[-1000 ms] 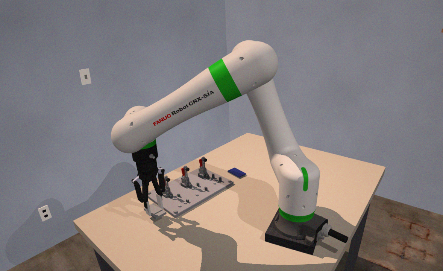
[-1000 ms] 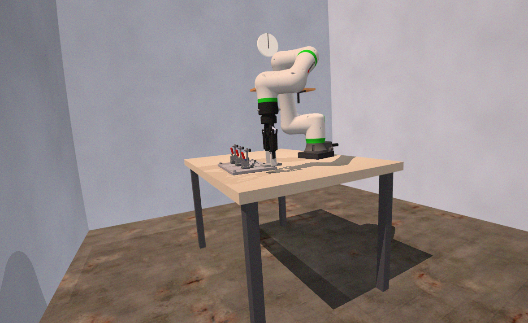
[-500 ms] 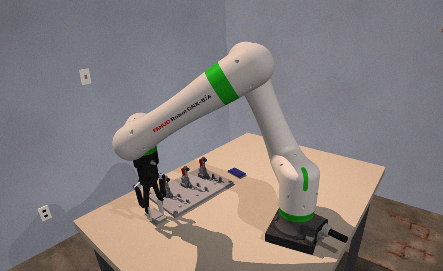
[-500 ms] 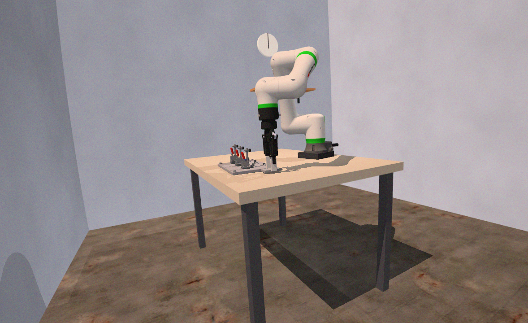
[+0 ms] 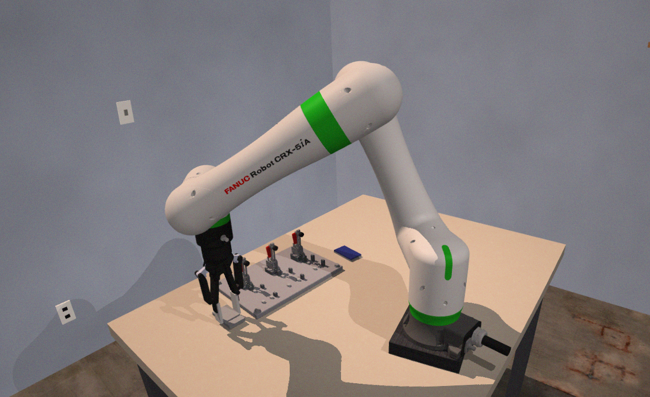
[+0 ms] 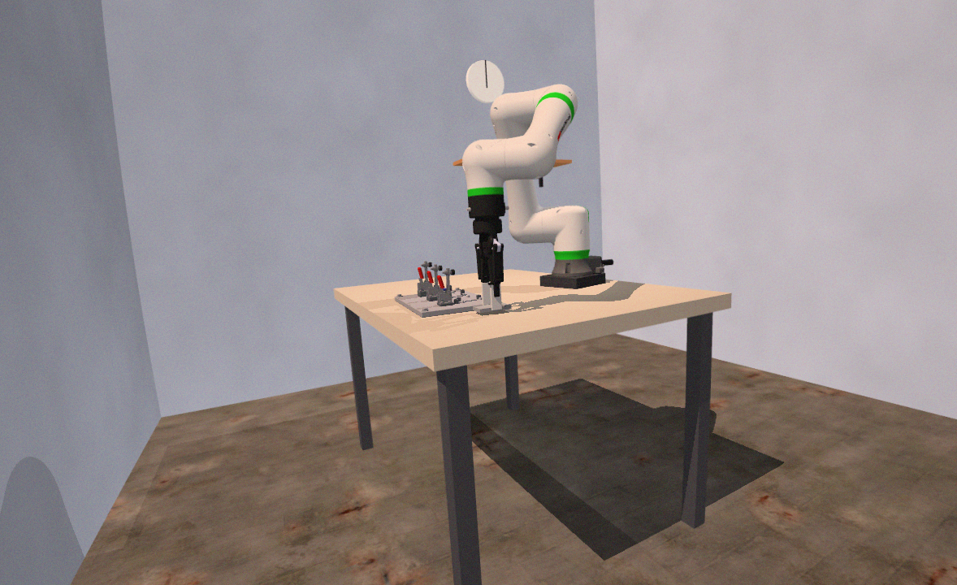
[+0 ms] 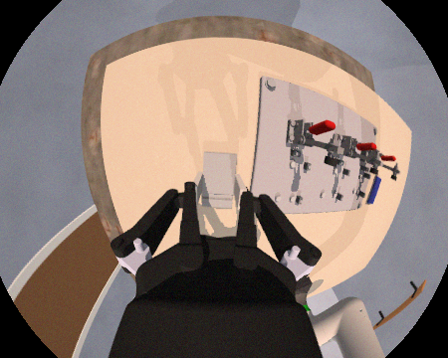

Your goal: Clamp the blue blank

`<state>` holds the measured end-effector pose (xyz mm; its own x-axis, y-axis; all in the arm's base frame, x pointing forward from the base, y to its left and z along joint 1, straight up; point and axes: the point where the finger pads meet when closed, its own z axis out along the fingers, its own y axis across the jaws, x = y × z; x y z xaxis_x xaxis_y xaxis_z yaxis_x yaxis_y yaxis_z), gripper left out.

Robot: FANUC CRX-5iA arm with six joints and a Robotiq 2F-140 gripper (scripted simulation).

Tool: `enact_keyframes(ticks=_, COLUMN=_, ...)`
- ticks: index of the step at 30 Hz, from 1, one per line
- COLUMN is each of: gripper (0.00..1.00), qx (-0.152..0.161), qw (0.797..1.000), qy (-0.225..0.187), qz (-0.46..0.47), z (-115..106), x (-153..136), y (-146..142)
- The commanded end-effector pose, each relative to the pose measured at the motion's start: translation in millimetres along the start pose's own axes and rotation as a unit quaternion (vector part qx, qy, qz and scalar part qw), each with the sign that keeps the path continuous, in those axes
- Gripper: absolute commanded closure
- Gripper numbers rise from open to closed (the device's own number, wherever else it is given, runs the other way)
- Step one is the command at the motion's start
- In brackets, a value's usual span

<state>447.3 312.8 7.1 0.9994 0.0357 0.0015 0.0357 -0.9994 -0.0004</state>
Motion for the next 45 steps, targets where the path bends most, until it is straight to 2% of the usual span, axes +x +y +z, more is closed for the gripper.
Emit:
enact_keyframes(ticks=1, gripper=1.0, qx=0.0, qw=1.0, qy=0.0, qz=0.0, z=-0.2, x=0.2, y=-0.1)
enact_keyframes(ticks=39, gripper=1.0, qx=0.0, qw=1.0, qy=0.0, qz=0.0, z=7.0, x=0.2, y=-0.1)
enact_keyframes(ticks=40, gripper=0.53, qx=0.0, qw=1.0, qy=0.0, qz=0.0, z=7.0, x=0.2, y=-0.1)
enact_keyframes(ticks=45, gripper=0.53, qx=0.0, qw=1.0, qy=0.0, qz=0.0, z=7.0, x=0.2, y=-0.1)
